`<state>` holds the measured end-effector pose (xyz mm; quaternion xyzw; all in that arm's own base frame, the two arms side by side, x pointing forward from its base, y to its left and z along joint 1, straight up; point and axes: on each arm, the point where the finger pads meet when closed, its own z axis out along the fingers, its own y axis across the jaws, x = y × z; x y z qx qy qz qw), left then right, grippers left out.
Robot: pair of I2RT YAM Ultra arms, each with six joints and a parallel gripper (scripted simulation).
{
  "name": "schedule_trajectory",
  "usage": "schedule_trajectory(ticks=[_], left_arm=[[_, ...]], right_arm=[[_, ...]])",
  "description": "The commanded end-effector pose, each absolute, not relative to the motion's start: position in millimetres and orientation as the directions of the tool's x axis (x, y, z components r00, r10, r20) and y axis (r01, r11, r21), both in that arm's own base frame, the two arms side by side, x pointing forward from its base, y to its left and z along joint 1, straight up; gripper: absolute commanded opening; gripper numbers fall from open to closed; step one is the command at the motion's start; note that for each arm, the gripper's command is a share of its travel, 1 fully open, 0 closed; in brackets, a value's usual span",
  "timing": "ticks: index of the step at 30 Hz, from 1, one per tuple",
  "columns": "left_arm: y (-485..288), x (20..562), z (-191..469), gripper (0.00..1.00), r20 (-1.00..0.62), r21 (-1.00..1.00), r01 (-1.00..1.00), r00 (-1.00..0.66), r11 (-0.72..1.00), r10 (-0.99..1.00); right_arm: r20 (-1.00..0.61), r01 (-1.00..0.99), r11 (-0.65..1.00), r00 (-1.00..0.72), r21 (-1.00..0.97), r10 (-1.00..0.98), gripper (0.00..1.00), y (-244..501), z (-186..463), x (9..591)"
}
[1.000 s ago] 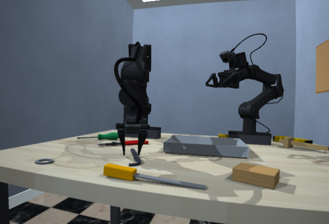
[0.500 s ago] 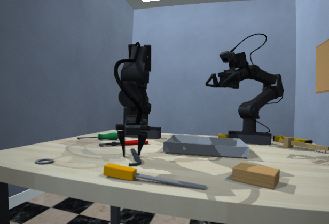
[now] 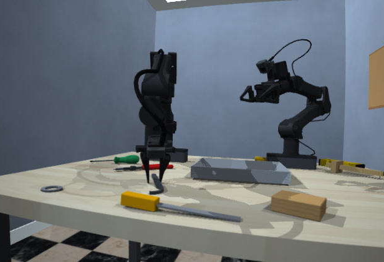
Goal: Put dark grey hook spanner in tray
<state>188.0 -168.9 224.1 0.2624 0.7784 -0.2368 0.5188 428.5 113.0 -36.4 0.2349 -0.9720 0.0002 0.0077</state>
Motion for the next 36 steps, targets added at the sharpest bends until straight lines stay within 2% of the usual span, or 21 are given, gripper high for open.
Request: schedule_trajectory(ticks=[1, 18, 19, 20, 21, 28, 36], left_arm=[[-166, 184, 217, 1.0, -0.926, -0.099, 0.652, -0.336, 0.751, 0.17], [-166, 184, 217, 1.0, -0.926, -0.099, 0.652, -0.336, 0.751, 0.17], [-166, 184, 217, 1.0, -0.926, -0.099, 0.652, -0.336, 0.751, 0.17], [-166, 184, 217, 1.0, -0.926, -0.099, 0.652, -0.336, 0.751, 0.17], [-166, 184, 217, 1.0, -0.926, -0.099, 0.652, -0.336, 0.751, 0.17], [-166, 184, 217, 1.0, -0.926, -0.099, 0.652, -0.336, 0.751, 0.17], [-161, 180, 210, 1.0, -0.907, -0.096, 0.642, -0.371, 0.761, 0.199]], right_arm=[[-0.009, -0.459, 0.888, -0.888, 0.001, -0.459, 0.3, 114, -31, 439], [-0.013, -0.456, 0.89, -0.89, -0.003, -0.456, 0.09, 114, -30, 438], [-0.012, -0.456, 0.89, -0.89, -0.003, -0.456, 0.0, 114, -26, 439], [-0.012, -0.456, 0.89, -0.89, -0.003, -0.456, 0.0, 114, -24, 439], [-0.012, -0.456, 0.89, -0.89, -0.003, -0.456, 0.07, 114, -20, 439], [-0.021, -0.456, 0.89, -0.89, -0.005, -0.456, 0.07, 114, 25, 438], [0.024, -0.456, 0.89, -0.89, 0.005, -0.456, 0.07, 111, 30, 426]])
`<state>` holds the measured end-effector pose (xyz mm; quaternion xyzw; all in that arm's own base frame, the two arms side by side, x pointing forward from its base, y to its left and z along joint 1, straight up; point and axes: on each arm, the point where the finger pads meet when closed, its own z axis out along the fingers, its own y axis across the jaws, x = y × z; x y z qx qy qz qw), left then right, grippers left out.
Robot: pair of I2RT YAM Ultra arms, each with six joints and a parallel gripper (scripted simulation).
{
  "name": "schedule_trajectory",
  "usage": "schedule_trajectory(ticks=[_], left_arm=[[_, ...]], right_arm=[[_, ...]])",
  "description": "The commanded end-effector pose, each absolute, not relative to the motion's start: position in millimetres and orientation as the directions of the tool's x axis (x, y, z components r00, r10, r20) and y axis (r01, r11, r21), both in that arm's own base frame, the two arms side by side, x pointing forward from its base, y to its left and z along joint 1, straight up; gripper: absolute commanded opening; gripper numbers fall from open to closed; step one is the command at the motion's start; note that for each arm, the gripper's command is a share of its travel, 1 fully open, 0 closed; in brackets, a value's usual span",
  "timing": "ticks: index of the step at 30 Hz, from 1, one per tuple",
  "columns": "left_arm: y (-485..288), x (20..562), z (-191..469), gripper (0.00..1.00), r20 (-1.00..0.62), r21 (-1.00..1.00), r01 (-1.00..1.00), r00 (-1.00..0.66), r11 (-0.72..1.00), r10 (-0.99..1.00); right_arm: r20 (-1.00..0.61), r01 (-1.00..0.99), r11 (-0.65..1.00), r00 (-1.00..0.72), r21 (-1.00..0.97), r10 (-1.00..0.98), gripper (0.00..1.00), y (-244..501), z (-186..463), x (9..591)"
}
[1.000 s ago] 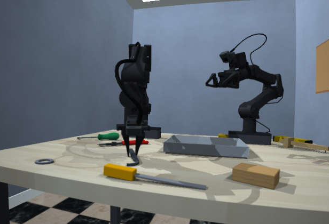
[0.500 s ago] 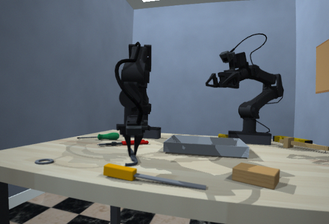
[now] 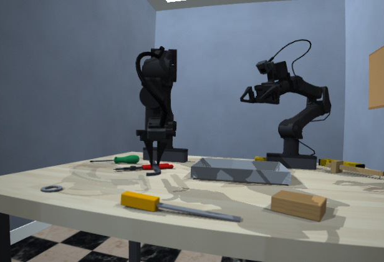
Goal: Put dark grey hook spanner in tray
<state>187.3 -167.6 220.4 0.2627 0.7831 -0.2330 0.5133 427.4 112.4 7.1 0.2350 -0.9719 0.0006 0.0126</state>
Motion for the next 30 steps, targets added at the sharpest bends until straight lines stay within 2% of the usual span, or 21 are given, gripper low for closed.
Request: schedule_trajectory(ticks=[1, 3, 9, 11, 16, 23, 30], left_arm=[[-157, 178, 212, 1.0, -0.901, -0.096, 0.635, -0.382, 0.766, 0.204], [-150, 171, 206, 1.0, -0.875, -0.096, 0.629, -0.422, 0.772, 0.235], [-118, 138, 227, 1.0, -0.816, -0.092, 0.607, -0.501, 0.79, 0.29], [-118, 138, 227, 1.0, -0.816, -0.092, 0.607, -0.501, 0.79, 0.29], [-83, 98, 256, 1.0, -0.786, -0.092, 0.592, -0.537, 0.801, 0.307], [-57, 66, 278, 1.0, -0.785, -0.091, 0.585, -0.54, 0.806, 0.303], [-54, 62, 291, 1.0, -0.811, -0.087, 0.59, -0.51, 0.803, 0.287]], right_arm=[[0.037, -0.456, 0.89, -0.889, 0.008, -0.456, 0.07, 110, 34, 423], [-0.008, -0.489, 0.872, -0.872, -0.003, -0.489, 0.07, 116, 43, 432], [-0.039, -0.664, 0.747, -0.747, -0.015, -0.664, 0.07, 158, 48, 406], [-0.039, -0.664, 0.747, -0.747, -0.015, -0.664, 0.07, 158, 48, 406], [-0.026, -0.873, 0.488, -0.487, -0.014, -0.873, 0.07, 225, 50, 342], [-0.009, -0.988, 0.153, -0.153, -0.007, -0.988, 0.07, 299, 52, 271], [0.014, -1.0, 0.021, -0.021, 0.0, -1.0, 0.07, 325, 48, 242]])
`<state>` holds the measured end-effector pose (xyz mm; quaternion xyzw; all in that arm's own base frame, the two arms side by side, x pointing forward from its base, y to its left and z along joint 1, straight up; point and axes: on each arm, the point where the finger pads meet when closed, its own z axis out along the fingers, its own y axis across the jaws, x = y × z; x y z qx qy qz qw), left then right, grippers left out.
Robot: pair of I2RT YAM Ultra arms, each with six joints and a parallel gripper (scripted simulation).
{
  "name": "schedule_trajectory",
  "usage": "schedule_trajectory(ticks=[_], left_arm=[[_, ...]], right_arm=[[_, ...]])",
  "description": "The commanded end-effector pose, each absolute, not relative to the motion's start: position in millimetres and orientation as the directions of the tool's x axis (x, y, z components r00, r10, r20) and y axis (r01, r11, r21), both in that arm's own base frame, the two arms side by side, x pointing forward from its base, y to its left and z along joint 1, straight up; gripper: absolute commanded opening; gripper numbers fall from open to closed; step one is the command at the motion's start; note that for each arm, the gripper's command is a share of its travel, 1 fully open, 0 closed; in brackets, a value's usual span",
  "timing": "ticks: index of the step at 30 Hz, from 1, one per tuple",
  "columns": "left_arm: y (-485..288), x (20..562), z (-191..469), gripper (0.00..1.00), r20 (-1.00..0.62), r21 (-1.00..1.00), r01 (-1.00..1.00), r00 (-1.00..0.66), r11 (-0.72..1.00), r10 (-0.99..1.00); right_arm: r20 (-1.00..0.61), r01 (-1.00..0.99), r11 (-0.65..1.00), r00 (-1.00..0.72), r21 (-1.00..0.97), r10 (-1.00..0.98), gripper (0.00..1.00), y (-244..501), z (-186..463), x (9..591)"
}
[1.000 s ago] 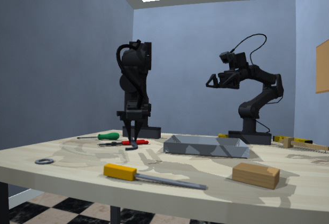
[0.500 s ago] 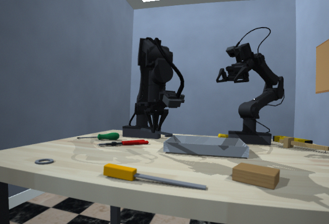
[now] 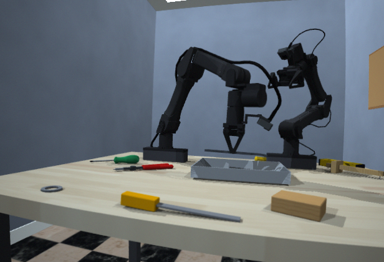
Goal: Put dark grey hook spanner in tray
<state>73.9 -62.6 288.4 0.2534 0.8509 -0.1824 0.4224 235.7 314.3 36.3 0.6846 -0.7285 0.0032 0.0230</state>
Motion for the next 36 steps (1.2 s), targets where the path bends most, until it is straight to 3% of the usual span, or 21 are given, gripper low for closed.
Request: schedule_trajectory(ticks=[1, 16, 36], left_arm=[[-54, 63, 291, 1.0, -0.812, -0.087, 0.585, -0.511, 0.807, 0.283], [-54, 63, 292, 1.0, -0.812, -0.089, 0.583, -0.512, 0.807, 0.28], [-54, 63, 292, 1.0, -0.812, -0.089, 0.583, -0.512, 0.807, 0.28]], right_arm=[[0.013, -1.0, 0.008, -0.008, 0.0, -1.0, 0.07, 328, 48, 239], [0.006, -1.0, 0.002, -0.002, 0.003, -1.0, 0.07, 337, 49, 238], [-0.005, -1.0, -0.005, 0.005, -0.005, -1.0, 0.07, 337, -22, 232]])
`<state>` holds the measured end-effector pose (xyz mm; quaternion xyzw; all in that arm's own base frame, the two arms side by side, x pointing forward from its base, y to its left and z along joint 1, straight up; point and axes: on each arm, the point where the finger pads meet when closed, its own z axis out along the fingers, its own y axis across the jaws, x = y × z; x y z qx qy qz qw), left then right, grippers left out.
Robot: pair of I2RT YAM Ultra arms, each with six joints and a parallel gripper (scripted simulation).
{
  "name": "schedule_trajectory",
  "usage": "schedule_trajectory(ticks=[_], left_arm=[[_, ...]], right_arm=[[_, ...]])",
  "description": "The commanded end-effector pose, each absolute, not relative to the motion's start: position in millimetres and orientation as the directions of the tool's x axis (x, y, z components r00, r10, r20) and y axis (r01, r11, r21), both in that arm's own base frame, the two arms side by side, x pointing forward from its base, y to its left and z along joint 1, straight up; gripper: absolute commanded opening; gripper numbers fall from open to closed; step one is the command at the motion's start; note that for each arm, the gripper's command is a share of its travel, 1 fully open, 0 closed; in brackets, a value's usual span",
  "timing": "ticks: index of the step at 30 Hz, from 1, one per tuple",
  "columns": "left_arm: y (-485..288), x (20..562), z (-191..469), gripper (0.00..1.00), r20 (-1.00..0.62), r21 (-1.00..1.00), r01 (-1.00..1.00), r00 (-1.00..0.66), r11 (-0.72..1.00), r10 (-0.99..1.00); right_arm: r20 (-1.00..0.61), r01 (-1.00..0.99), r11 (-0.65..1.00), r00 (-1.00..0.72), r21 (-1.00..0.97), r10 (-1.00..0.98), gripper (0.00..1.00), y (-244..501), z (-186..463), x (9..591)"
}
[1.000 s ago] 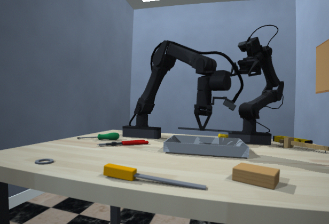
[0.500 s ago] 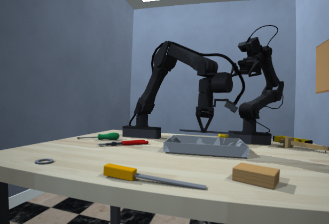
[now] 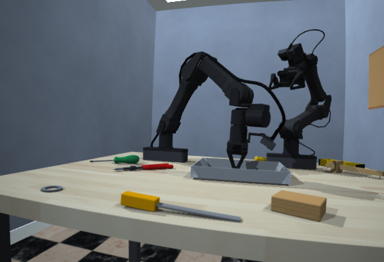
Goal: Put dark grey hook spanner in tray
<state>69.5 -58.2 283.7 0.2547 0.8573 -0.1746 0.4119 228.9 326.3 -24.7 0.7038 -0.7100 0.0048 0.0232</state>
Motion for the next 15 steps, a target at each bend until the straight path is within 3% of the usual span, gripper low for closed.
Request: schedule_trajectory(ticks=[1, 15], left_arm=[[-54, 63, 292, 1.0, -0.812, -0.089, 0.583, -0.512, 0.807, 0.28], [-54, 63, 292, 1.0, -0.812, -0.089, 0.583, -0.512, 0.807, 0.28]], right_arm=[[-0.005, -1.0, -0.005, 0.005, -0.005, -1.0, 0.07, 337, -24, 232], [-0.003, -1.0, -0.005, 0.005, -0.003, -1.0, 0.07, 337, -27, 231]])
